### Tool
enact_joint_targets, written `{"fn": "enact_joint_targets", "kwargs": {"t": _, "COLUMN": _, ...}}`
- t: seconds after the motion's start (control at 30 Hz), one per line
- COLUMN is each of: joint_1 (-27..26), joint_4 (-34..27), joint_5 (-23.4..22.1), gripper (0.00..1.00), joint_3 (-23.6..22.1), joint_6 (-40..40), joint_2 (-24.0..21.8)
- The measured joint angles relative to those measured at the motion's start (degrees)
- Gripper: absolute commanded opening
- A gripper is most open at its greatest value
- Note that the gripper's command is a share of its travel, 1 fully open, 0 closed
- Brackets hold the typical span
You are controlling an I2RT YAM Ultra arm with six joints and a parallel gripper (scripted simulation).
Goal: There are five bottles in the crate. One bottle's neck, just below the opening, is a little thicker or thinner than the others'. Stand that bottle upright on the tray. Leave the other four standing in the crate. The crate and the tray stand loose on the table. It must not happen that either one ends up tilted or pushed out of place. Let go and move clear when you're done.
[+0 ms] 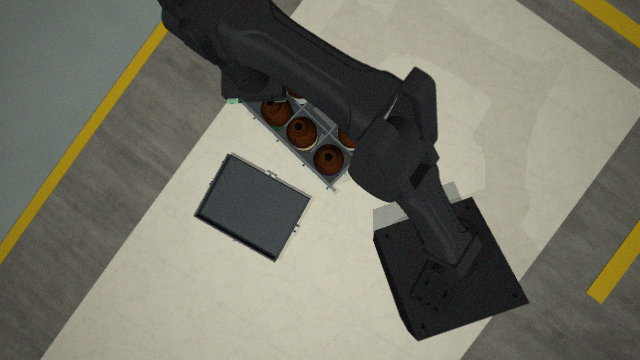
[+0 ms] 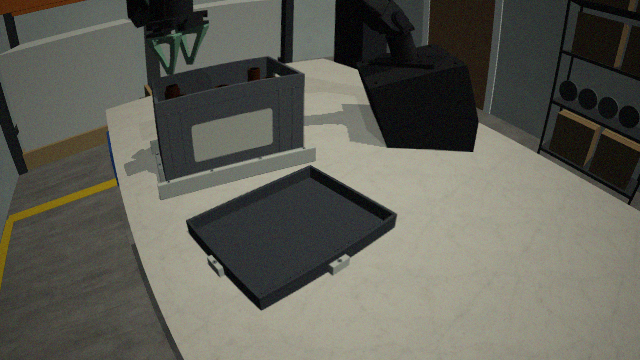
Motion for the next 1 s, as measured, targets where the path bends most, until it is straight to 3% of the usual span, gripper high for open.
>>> {"fn": "enact_joint_targets", "kwargs": {"t": 0.53, "joint_1": 0.00, "joint_4": 0.20, "joint_5": 0.00, "gripper": 0.61, "joint_3": 0.00, "joint_6": 0.00, "joint_2": 0.00}}
{"fn": "enact_joint_targets", "kwargs": {"t": 1.0, "joint_1": -0.17, "joint_4": 1.92, "joint_5": 0.00, "gripper": 0.61, "joint_3": -2.73, "joint_6": -0.22, "joint_2": -0.24}}
